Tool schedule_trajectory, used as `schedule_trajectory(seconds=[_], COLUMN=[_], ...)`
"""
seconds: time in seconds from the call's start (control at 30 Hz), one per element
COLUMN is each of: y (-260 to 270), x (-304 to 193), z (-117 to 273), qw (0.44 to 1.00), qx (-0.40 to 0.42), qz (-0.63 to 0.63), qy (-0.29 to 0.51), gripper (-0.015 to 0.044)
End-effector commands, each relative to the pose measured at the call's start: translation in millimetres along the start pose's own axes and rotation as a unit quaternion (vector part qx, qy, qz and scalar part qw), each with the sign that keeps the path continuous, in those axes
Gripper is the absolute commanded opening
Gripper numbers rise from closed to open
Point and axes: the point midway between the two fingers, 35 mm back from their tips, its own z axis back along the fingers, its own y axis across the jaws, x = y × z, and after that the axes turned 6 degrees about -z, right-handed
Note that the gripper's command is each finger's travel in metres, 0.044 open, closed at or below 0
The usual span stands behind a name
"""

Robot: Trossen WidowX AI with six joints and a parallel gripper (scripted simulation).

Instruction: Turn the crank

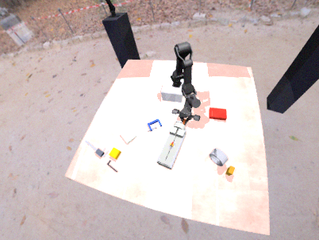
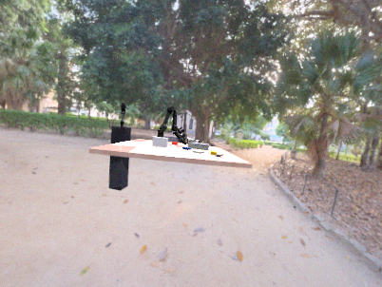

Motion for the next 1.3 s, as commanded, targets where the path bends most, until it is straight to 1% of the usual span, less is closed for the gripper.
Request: schedule_trajectory(seconds=[0.0,0.4,1.13,1.27], y=[0,0,5,11], x=[0,0,36,54], z=[0,0,34,47], qw=[1.000,1.000,1.000,1.000], qx=[0.000,0.000,0.001,0.001], qz=[0.000,0.000,0.000,-0.001], qy=[0.000,0.000,0.000,-0.001], gripper=[0.0131,0.0440,0.0440,0.0440])
